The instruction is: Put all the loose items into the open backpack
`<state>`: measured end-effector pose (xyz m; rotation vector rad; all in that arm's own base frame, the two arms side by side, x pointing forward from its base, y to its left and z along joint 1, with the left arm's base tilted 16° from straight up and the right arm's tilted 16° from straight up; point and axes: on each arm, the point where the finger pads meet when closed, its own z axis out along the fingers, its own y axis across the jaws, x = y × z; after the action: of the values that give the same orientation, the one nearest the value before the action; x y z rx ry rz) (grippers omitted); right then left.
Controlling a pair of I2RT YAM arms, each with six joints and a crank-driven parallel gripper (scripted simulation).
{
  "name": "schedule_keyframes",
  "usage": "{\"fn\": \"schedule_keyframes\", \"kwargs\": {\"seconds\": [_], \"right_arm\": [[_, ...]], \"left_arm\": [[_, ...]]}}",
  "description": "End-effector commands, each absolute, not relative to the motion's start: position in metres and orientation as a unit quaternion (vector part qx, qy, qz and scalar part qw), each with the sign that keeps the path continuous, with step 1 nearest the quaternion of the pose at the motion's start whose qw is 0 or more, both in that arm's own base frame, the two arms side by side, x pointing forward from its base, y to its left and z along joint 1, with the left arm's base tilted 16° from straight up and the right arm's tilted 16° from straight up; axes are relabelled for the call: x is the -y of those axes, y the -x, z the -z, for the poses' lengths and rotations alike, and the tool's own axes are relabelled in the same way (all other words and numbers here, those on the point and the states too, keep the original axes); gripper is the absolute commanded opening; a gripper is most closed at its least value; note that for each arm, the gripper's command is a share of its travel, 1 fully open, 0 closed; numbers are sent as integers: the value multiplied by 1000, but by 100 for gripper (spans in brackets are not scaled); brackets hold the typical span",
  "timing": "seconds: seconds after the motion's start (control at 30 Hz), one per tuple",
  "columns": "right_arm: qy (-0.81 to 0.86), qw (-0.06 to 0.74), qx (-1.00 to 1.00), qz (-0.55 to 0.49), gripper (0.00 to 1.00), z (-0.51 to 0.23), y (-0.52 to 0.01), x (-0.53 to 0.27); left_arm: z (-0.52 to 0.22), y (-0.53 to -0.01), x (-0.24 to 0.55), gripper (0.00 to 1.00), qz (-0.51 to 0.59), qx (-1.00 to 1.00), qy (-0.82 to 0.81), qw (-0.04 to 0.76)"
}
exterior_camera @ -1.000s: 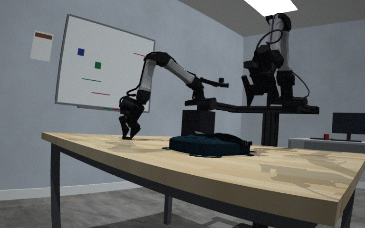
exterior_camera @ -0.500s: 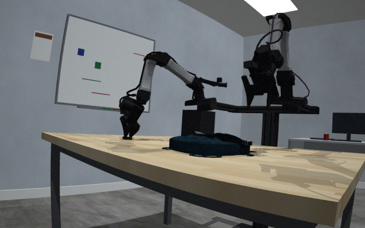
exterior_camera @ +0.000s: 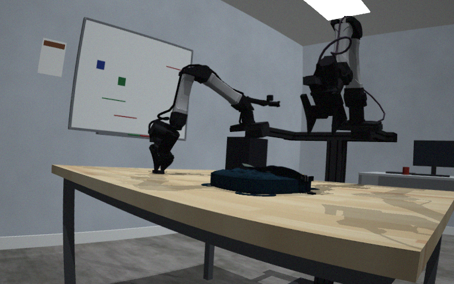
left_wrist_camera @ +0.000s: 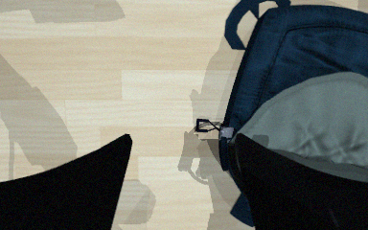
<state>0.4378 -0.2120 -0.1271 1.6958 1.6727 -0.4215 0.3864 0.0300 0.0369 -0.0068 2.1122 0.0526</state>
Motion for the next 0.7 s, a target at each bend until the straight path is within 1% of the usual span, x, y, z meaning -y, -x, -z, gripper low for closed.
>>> {"fn": "schedule_keyframes", "kwargs": {"seconds": [0.0,0.1,0.13,0.33,0.67], "right_arm": [[-659,375,-635,149,31,110,-447,215],[-658,365,-640,158,31,120,-442,215],[-659,377,-634,148,31,108,-448,215],[-659,366,-639,156,31,97,-437,214],[-657,364,-640,158,31,51,-420,213]], "left_arm": [[-44,-391,-30,90,-21,-865,0,501],[-44,-391,-30,90,-21,-865,0,501],[-44,-391,-30,90,-21,-865,0,501],[-44,-391,-29,90,-21,-865,0,501],[-44,-390,-29,90,-21,-865,0,501]]}}
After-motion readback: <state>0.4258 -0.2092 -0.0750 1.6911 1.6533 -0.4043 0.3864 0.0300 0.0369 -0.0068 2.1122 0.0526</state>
